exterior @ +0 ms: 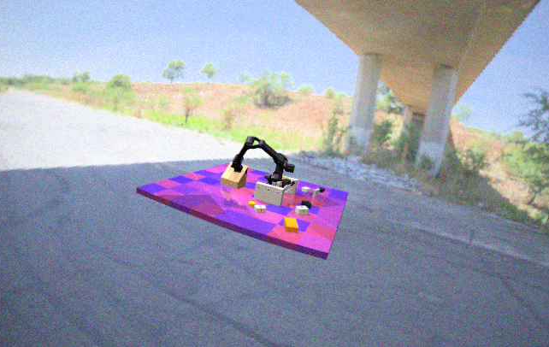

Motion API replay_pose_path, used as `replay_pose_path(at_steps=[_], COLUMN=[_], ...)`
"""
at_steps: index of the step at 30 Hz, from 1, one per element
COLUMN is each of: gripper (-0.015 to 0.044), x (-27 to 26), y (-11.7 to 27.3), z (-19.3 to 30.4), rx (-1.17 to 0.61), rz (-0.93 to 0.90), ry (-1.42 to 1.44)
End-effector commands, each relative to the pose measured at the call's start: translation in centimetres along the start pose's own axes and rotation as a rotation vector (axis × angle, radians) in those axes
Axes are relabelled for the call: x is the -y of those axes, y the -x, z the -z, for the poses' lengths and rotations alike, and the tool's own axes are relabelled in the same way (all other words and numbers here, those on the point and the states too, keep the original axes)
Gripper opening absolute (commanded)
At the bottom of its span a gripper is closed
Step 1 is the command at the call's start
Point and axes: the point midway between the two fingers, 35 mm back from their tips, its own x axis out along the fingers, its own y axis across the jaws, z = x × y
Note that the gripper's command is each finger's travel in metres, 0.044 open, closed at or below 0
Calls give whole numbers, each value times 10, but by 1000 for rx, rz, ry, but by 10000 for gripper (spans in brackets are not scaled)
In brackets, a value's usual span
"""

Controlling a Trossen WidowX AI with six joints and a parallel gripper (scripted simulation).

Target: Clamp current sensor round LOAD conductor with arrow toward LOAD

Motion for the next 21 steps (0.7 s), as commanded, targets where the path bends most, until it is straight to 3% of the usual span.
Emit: replay_pose_path(at_steps=[1,12,21], gripper=[360,287,50], x=[0,0,0], y=[1,1,1], z=[0,0,0], rx=[0,0,0], rz=[-2,-2,-2], ry=[-2,-2,-2])
